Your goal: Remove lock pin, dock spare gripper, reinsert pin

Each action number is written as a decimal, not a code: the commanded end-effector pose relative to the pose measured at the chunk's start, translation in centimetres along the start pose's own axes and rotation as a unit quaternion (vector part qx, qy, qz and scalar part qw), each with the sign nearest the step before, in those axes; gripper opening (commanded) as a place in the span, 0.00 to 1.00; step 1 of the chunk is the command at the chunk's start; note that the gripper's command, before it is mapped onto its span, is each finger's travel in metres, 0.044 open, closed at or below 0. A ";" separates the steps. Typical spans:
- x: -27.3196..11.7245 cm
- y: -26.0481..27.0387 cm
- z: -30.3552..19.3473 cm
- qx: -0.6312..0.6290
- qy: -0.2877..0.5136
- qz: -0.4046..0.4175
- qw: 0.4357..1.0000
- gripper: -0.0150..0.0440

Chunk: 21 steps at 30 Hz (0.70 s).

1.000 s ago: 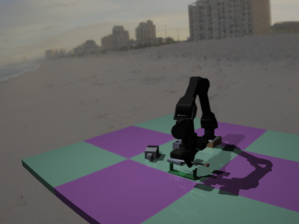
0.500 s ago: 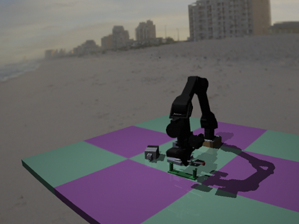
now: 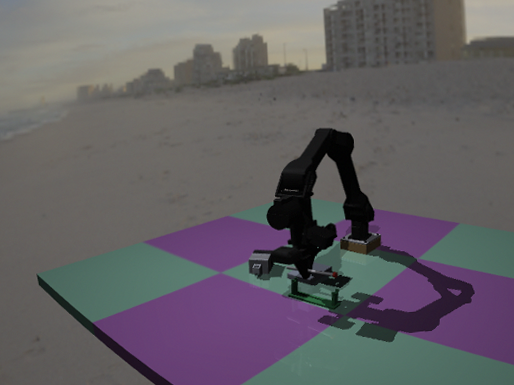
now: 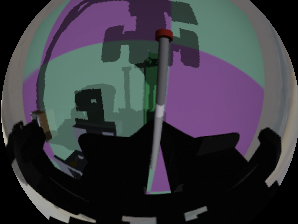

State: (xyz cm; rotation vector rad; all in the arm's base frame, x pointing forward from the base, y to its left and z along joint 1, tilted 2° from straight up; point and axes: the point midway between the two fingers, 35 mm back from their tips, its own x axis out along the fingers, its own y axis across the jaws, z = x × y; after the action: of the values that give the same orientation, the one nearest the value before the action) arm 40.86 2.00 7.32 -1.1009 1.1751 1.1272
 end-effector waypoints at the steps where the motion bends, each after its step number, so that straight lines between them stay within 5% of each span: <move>1: 0.2 0.1 0.0 -0.004 -0.001 0.001 1.000 0.25; 21: 3.3 0.0 -0.3 -0.004 -0.001 -0.006 1.000 0.25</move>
State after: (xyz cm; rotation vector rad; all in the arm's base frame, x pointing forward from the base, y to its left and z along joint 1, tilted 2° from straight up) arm 41.04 1.95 4.58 -1.1093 1.1623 1.1201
